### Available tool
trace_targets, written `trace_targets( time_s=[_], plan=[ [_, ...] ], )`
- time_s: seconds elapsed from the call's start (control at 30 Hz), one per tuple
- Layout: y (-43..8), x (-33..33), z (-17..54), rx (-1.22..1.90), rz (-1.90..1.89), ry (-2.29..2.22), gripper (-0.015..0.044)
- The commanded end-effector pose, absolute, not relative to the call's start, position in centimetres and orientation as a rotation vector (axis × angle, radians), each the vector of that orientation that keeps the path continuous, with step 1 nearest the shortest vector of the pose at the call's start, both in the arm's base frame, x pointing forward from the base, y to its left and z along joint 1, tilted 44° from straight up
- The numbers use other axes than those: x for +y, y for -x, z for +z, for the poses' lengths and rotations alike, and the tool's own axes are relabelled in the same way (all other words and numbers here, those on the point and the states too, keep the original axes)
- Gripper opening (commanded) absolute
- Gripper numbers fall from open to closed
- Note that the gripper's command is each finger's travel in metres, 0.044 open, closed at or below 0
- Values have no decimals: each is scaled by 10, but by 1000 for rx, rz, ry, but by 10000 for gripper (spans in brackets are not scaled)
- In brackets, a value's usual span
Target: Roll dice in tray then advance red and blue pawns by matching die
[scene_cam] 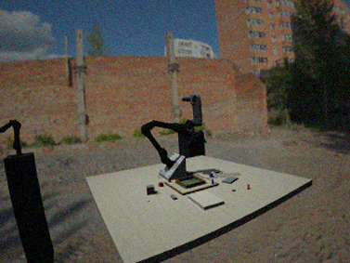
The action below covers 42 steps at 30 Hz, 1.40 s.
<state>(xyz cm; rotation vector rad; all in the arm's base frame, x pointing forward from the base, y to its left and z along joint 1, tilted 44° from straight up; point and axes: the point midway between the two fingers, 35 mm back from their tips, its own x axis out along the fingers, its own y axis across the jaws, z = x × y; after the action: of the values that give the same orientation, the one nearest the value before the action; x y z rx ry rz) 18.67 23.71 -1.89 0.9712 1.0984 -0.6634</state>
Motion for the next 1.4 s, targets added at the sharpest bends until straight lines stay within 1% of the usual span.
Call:
trace_targets(
  time_s=[0.0,0.13,0.27,0.57,0.93,1.37],
  plan=[
    [-189,235,-18,1096,-660,-961,374],
    [-223,188,0,1058,-615,-739,275],
    [-248,129,21,1048,-592,-476,275],
    [-259,45,49,1105,-586,-101,275],
    [-235,-51,82,1293,-564,340,275],
    [-167,-139,122,1673,-417,777,275]
  ],
)
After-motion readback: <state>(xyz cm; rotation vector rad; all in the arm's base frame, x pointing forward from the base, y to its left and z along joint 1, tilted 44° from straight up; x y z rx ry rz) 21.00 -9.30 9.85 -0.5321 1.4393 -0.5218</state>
